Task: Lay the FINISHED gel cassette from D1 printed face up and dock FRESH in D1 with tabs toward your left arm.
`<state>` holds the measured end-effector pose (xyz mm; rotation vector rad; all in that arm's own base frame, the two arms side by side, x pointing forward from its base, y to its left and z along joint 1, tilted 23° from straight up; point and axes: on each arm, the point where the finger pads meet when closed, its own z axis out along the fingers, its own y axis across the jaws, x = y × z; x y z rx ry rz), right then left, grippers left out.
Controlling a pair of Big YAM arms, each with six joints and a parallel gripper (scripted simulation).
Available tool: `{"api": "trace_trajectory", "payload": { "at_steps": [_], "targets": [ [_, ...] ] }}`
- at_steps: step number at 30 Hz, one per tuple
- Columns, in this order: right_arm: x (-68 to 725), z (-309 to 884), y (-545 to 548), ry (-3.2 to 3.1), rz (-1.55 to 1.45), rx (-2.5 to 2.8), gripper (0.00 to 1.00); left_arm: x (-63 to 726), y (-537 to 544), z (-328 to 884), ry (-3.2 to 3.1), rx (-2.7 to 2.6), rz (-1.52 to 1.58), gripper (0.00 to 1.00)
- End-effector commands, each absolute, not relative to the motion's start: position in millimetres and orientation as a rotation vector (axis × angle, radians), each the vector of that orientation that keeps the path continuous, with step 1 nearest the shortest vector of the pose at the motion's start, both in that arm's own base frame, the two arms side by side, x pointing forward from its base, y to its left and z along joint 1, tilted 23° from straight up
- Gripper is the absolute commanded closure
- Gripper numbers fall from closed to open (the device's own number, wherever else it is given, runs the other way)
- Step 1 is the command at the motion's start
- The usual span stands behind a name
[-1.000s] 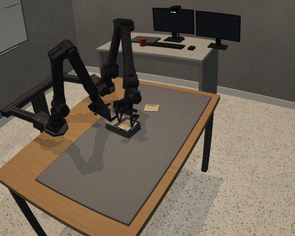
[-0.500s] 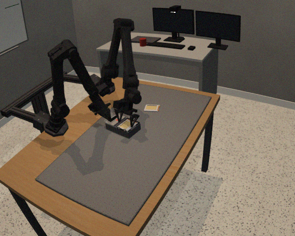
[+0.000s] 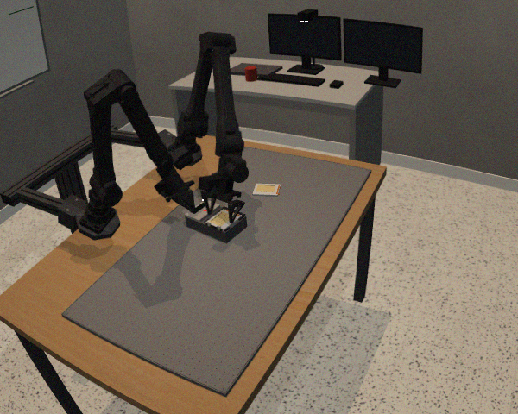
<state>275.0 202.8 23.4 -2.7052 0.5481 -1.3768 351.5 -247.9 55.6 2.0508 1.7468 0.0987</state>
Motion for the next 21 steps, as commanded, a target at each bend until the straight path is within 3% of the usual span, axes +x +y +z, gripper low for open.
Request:
{"api": "trace_trajectory", "payload": {
  "at_steps": [1, 21],
  "targets": [
    [255.9, -28.5, 171.1, 0.504, -1.289, -2.874, 1.00, 358.5, -245.2, 51.6, 1.755, 2.047, 0.101, 0.02],
    [255.9, -28.5, 171.1, 0.504, -1.289, -2.874, 1.00, 359.7, -246.0, 52.8, 1.754, 2.045, 0.101, 0.02]
  ]
}}
